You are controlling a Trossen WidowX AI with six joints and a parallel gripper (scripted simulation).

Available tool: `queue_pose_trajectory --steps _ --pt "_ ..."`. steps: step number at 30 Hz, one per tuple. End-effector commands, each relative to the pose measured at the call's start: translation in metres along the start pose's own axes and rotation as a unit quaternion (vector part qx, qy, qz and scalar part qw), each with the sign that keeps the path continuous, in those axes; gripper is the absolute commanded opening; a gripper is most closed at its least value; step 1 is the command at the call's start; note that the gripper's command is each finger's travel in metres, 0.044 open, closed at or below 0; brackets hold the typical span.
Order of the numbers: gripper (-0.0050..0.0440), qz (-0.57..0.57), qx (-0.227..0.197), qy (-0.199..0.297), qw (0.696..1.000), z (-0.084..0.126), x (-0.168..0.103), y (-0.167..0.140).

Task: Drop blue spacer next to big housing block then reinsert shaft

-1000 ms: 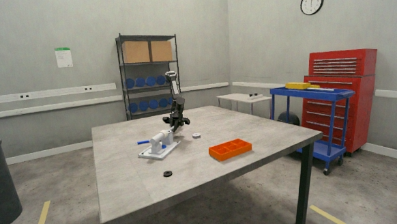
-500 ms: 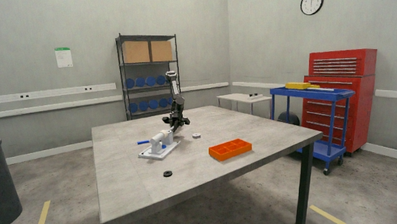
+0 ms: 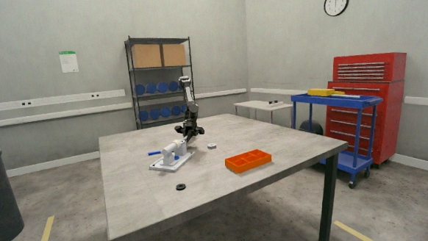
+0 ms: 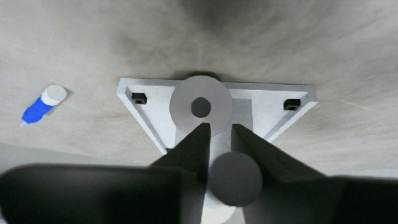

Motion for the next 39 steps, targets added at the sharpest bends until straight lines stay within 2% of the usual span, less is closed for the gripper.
queue_pose_trajectory --steps 1,39 --pt "-0.0050 -0.008 0.000 0.017 1.000 0.0003 -0.0149 -0.0003" --pt "-0.0050 -0.008 -0.001 0.018 1.000 -0.0062 -0.0217 0.0011"
Point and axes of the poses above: the point midway between the two fingers, 35 mm back from their tips, its own z axis back along the fingers, its own y axis across the jaws, x = y × z, the point moved 2 cm from there along z, back along the fingers, and after that the axes turned 11 degrees about z, right-handed, at the moved point
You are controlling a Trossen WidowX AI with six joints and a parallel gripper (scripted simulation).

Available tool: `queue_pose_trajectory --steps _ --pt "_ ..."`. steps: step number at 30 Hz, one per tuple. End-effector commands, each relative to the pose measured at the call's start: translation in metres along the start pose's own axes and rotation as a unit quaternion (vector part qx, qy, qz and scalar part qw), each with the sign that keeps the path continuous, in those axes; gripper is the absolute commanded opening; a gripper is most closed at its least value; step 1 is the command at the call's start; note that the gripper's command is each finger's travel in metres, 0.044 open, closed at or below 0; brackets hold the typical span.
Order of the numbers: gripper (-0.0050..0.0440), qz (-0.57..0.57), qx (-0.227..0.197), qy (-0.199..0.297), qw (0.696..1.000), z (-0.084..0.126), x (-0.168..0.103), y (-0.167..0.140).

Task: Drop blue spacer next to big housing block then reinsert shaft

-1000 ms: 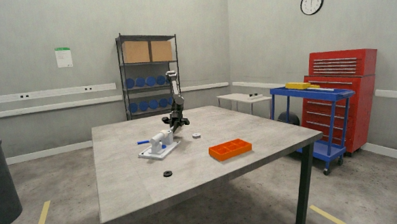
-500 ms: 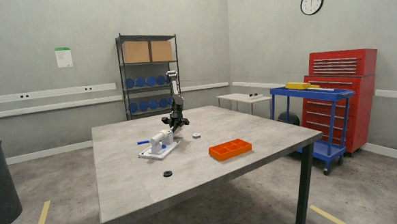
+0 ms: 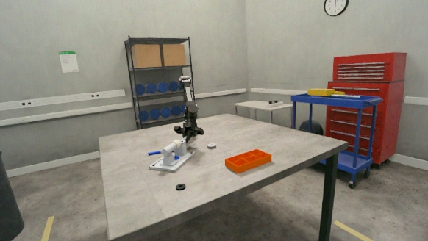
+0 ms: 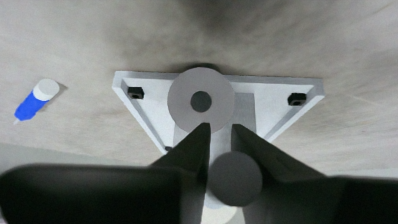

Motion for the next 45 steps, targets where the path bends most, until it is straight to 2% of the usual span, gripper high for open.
queue_pose_trajectory --steps 1,45 --pt "-0.0050 -0.008 0.000 0.018 1.000 0.0003 -0.0151 -0.0002" --pt "-0.0050 -0.008 -0.001 0.018 1.000 -0.0069 -0.0226 0.0014"
Point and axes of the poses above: the point midway between the two fingers, 35 mm back from their tips, its own z axis back along the fingers, its own y axis across the jaws, x = y × z, the point moved 2 cm from there along z, back along the fingers, and after that the axes turned 11 degrees about z, right-handed, at the moved point
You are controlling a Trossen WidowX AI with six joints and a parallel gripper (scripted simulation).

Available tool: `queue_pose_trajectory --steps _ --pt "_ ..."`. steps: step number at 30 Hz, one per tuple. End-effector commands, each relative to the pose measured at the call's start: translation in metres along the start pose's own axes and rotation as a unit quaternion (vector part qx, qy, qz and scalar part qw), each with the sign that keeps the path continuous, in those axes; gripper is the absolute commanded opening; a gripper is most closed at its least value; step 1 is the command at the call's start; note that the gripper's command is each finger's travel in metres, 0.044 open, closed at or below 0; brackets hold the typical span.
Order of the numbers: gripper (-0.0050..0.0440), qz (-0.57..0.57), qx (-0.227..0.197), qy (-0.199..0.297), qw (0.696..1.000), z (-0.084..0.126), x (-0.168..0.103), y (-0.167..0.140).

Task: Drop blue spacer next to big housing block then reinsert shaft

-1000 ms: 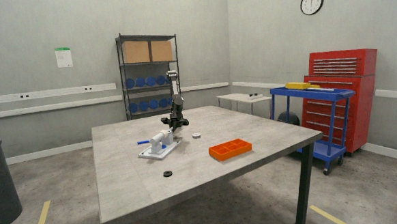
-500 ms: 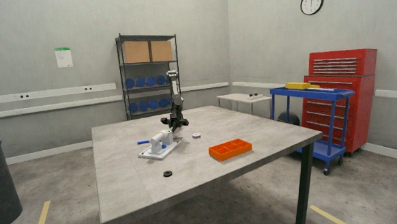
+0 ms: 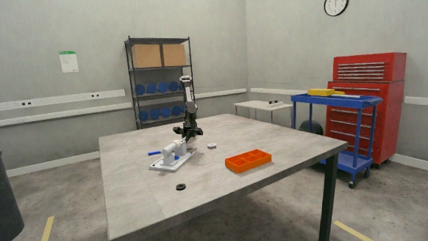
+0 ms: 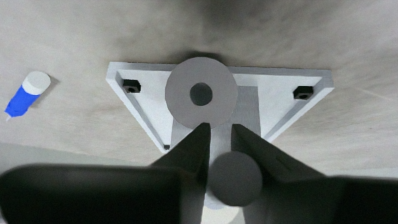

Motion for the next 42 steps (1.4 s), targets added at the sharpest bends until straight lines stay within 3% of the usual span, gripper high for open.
queue_pose_trajectory --steps 1,42 --pt "-0.0050 -0.007 0.000 0.018 1.000 0.0004 -0.0152 0.0000" --pt "-0.0050 -0.007 0.000 0.018 1.000 -0.0067 -0.0226 0.0015"
Point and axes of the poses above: the point midway between the two fingers, 35 mm back from their tips, its own z axis back along the fingers, its own y axis across the jaws, x = y × z, the point moved 2 cm from there along z, back along the fingers, and after that the axes turned 11 degrees about z, right-handed, at the moved point
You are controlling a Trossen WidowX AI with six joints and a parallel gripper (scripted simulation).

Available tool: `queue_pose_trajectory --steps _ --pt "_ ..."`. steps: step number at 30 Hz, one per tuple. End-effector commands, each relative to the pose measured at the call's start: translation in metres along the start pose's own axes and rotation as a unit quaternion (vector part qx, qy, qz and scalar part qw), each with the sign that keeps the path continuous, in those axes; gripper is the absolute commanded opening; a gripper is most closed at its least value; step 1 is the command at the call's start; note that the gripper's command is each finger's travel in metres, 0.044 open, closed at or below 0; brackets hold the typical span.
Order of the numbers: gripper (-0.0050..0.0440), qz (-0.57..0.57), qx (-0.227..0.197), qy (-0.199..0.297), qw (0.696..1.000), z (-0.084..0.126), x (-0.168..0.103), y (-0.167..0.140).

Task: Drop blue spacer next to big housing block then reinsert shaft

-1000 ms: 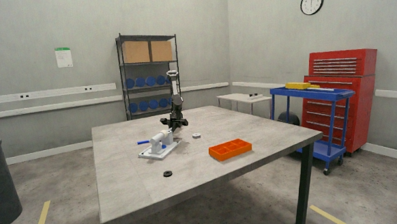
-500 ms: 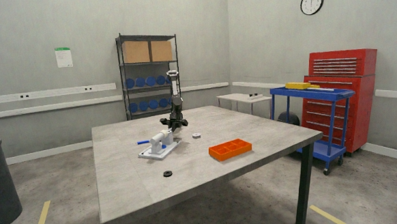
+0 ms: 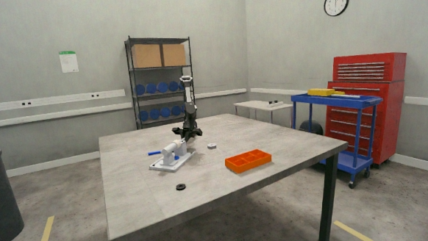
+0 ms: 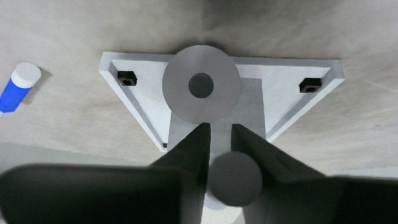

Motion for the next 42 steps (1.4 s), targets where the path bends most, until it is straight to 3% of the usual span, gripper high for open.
queue_pose_trajectory --steps 1,42 --pt "-0.0050 -0.007 0.000 0.018 1.000 0.0006 -0.0152 0.0001" --pt "-0.0050 -0.007 -0.001 0.019 1.000 -0.0062 -0.0223 0.0014"
Point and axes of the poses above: the point midway between the two fingers, 35 mm back from their tips, its own z axis back along the fingers, its own y axis across the jaws, x = y × z, the point moved 2 cm from there along z, back along the fingers, and after that the axes turned 11 degrees about z, right-handed, at the moved point
